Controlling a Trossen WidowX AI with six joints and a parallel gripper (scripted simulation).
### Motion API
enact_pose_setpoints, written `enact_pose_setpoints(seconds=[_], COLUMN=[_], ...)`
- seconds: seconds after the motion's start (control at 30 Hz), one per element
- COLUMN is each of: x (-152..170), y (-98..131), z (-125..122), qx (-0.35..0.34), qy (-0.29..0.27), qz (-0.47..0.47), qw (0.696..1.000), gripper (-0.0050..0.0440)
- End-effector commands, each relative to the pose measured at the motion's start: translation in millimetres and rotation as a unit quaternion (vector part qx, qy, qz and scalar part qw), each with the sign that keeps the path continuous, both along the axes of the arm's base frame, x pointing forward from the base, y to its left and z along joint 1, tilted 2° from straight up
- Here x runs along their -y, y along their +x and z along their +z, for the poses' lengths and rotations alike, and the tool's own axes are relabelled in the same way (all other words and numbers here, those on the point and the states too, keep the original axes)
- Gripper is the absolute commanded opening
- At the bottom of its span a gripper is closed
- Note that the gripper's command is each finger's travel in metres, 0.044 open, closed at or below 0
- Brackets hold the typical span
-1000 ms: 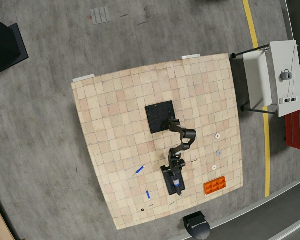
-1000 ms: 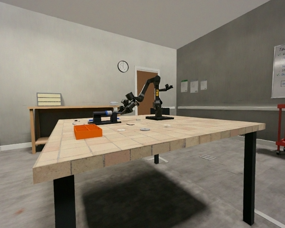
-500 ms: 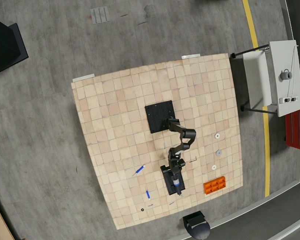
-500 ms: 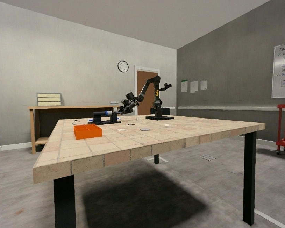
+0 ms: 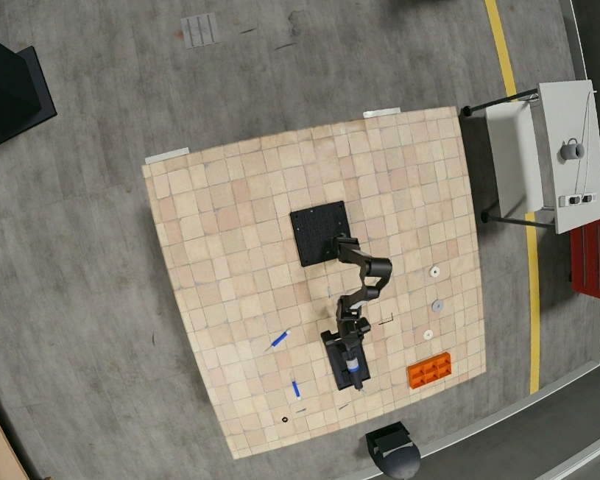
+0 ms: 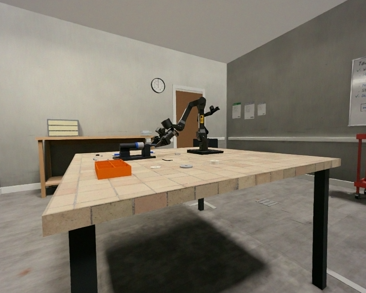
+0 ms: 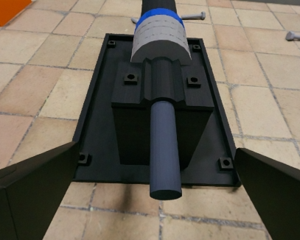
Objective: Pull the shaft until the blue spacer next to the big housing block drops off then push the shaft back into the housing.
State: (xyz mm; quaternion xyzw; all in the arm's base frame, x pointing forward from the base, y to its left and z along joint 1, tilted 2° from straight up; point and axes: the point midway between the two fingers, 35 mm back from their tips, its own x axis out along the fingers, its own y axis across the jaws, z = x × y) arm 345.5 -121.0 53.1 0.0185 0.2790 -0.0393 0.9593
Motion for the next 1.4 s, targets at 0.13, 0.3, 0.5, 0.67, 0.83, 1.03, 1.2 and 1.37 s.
enact_pose_setpoints(seconds=[0.13,0.3,0.5,0.67,0.83,1.03,1.2,1.37], x=[4,5,5,3,3,3,3,3], y=[13,17,23,18,18,18,18,18], z=[7,5,1,-1,-1,-1,-1,-1], qx=[0.015,0.016,0.016,0.010,0.010,0.010,0.010,0.010], qy=[-0.006,-0.006,-0.006,-0.004,-0.004,-0.004,-0.004,-0.004], qz=[-0.003,-0.003,-0.003,-0.001,-0.001,-0.001,-0.001,-0.001], qw=[1.000,1.000,1.000,1.000,1.000,1.000,1.000,1.000], gripper=[0.0440,0.0440,0.0440,0.0344,0.0272,0.0128,0.0108,0.0081])
